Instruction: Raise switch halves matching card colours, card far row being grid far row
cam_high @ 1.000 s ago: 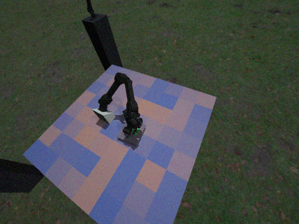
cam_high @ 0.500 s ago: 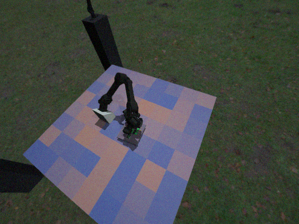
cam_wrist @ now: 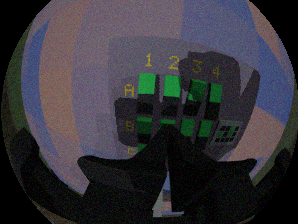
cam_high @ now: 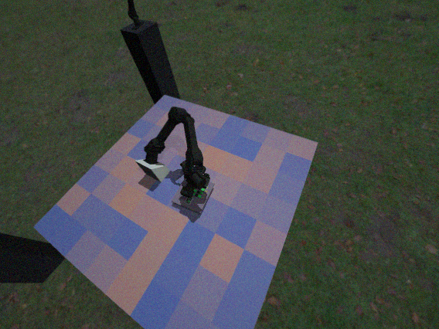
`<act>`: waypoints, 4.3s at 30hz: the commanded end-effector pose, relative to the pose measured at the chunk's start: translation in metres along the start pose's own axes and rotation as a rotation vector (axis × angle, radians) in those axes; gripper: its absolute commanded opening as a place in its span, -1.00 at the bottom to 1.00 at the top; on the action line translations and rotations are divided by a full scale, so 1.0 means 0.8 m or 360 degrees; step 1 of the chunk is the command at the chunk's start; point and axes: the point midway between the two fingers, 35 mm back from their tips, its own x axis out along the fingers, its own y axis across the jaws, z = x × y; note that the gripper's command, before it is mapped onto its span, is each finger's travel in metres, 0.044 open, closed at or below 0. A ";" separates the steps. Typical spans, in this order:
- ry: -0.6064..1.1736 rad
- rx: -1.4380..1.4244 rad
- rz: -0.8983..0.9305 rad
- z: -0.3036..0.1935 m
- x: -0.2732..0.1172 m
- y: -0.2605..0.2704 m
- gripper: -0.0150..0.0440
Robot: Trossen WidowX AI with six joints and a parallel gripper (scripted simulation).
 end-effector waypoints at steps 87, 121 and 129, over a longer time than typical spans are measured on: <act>-0.0080 0.0009 0.0005 -0.027 -0.001 -0.027 -0.49; -0.0080 0.0009 0.0005 -0.027 0.000 -0.027 -0.49; -0.0080 0.0009 0.0005 -0.027 0.001 -0.027 -0.49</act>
